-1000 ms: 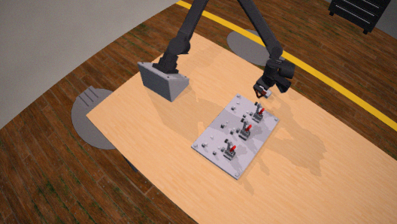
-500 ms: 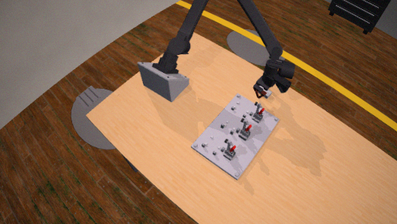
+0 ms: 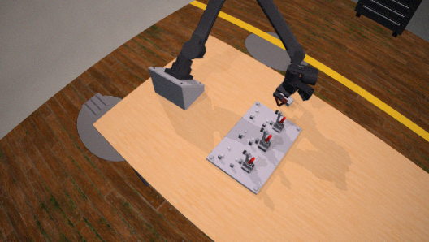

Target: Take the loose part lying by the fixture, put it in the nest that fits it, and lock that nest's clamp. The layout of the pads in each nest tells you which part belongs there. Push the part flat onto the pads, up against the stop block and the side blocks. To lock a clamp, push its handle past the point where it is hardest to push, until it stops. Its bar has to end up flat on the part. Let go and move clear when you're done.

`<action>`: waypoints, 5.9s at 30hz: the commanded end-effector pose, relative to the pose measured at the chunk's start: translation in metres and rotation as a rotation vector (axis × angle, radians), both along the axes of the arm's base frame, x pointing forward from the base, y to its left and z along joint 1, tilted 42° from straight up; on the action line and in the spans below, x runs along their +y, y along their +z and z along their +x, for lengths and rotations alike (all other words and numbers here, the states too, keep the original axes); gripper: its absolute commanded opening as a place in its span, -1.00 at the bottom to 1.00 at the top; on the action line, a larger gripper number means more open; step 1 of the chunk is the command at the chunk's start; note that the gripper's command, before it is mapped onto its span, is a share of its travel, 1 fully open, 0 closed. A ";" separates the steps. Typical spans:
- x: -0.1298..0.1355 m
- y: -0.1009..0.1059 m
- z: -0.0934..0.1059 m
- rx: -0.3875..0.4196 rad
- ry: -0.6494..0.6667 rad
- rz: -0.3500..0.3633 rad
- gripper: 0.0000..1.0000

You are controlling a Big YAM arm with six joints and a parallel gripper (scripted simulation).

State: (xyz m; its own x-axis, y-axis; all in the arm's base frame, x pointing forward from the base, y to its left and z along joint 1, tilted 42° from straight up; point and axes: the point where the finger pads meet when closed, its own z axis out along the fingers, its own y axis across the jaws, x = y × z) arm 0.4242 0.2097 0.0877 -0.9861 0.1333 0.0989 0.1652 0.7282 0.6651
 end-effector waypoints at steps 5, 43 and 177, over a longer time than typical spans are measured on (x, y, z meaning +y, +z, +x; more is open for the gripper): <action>-0.001 0.000 0.002 -0.007 -0.011 -0.001 0.83; -0.001 0.000 0.002 -0.008 -0.008 0.000 -1.00; -0.069 0.087 -0.014 -0.090 0.072 -0.002 -1.00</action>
